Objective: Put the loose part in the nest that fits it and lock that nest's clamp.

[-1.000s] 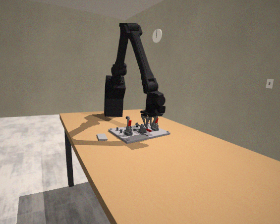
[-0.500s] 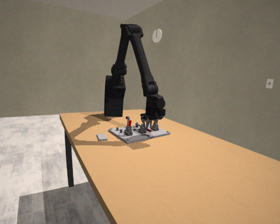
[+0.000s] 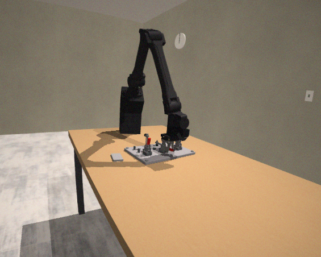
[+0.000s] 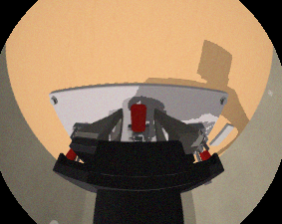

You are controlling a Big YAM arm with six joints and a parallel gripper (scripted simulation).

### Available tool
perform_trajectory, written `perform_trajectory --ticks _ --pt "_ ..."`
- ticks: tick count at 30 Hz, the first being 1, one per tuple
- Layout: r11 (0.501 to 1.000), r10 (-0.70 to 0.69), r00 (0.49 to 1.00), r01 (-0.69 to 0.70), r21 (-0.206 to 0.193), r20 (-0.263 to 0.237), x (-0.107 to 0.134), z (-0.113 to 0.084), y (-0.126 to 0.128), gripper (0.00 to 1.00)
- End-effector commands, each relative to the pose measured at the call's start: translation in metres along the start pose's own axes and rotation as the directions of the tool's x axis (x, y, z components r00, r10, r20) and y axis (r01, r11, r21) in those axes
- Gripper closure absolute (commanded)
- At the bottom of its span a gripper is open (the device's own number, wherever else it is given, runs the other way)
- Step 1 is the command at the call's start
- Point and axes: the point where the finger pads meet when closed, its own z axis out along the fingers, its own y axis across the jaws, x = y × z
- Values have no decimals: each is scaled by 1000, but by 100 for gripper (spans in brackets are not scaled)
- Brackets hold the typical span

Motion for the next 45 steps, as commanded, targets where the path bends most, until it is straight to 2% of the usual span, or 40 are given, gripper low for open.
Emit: perform_trajectory --ticks 1,35,45 --pt "1000 2 999 -2 4 33 -19 4 -4 55" --pt "1000 2 999 -2 4 33 -18 4 -4 55" --pt "1000 0 1000 0 3 24 -11 6 -3 55"
